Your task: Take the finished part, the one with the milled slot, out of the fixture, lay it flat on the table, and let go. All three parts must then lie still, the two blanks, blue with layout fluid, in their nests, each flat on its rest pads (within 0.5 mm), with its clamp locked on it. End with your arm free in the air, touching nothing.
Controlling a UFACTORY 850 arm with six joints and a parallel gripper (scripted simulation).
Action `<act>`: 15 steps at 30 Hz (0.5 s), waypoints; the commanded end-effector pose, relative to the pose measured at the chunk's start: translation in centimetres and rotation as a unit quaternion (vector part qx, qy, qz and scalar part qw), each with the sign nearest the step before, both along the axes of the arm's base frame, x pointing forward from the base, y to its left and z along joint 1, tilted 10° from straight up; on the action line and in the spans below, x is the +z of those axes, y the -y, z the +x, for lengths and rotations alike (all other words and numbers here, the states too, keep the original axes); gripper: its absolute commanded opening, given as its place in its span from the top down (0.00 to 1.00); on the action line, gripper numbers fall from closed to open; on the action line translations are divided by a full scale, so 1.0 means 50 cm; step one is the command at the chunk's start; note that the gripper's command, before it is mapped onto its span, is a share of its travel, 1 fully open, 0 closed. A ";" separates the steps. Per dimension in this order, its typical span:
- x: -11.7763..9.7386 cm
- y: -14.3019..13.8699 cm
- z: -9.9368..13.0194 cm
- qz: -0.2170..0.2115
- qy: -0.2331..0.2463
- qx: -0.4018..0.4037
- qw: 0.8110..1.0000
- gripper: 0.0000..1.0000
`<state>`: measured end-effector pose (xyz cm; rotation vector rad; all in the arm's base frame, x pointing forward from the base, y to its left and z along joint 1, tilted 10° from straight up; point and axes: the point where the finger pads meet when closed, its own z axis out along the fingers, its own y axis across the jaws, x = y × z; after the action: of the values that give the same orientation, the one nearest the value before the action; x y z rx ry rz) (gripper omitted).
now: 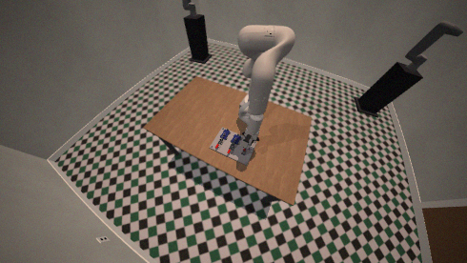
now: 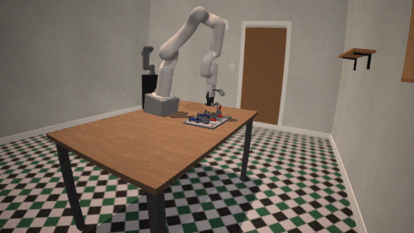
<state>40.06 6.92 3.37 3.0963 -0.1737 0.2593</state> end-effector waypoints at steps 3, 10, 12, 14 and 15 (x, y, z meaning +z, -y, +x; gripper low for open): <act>0.001 -0.013 0.003 0.000 0.000 0.000 1.000 1.00; 0.000 -0.039 0.006 0.000 0.000 0.000 1.000 1.00; 0.000 -0.048 0.007 0.000 0.000 0.000 1.000 1.00; 0.000 -0.057 0.008 0.000 0.000 0.000 1.000 1.00; 0.000 -0.057 0.008 0.000 0.000 0.000 1.000 1.00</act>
<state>40.32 9.20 3.32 3.0991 -0.1736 0.2617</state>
